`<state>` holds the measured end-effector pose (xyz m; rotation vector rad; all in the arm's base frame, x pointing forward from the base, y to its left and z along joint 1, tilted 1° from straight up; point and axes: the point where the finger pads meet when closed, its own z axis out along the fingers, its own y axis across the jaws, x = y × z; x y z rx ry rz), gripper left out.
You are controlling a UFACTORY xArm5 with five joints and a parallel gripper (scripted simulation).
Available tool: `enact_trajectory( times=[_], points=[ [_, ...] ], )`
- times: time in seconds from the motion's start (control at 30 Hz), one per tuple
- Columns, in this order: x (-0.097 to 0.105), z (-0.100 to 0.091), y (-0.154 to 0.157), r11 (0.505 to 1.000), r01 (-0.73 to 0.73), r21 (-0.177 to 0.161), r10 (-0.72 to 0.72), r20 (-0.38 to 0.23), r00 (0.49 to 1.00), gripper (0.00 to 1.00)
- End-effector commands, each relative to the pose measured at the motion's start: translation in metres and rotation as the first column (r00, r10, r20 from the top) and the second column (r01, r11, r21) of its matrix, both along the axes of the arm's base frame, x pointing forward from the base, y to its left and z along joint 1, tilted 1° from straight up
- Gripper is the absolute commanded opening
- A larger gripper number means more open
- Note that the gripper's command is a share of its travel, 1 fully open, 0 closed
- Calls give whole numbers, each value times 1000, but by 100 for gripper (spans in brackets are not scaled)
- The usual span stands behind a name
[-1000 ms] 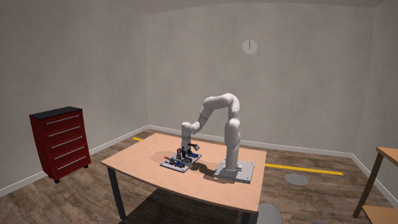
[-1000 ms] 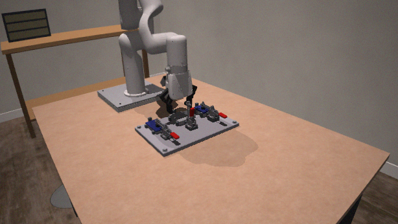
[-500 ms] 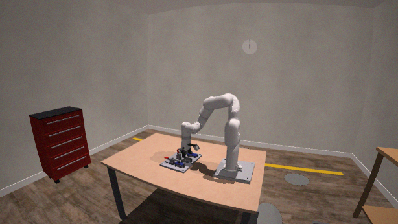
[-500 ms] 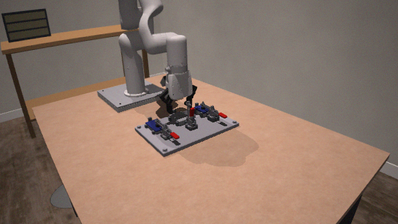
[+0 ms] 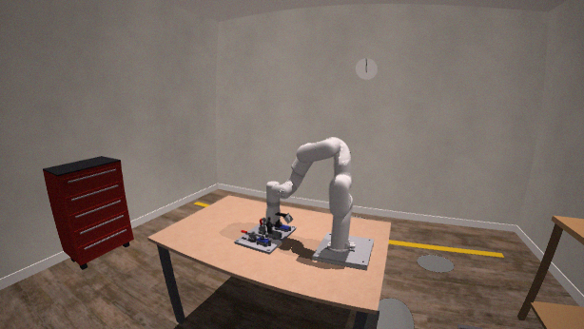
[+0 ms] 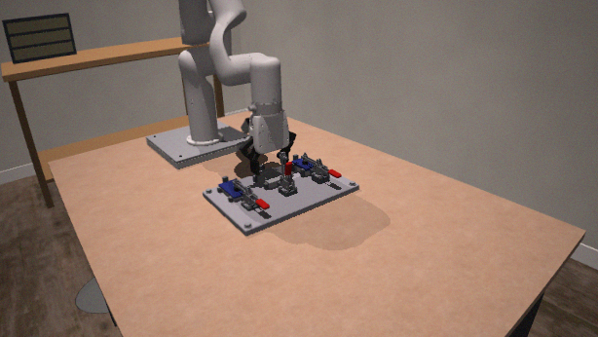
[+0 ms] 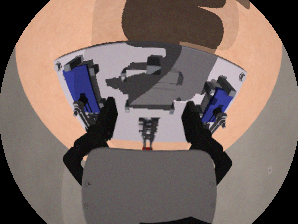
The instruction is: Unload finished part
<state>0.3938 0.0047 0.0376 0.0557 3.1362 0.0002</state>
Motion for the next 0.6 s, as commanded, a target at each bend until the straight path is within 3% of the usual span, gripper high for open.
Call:
enact_trajectory(
  times=[0.0, 0.57],
  points=[
    [2, -3, 0, 1000, 0, 0, 0, 4, 1000, 100],
    [2, -18, 0, 1000, 0, 0, 0, 4, 1000, 100]
  ],
)
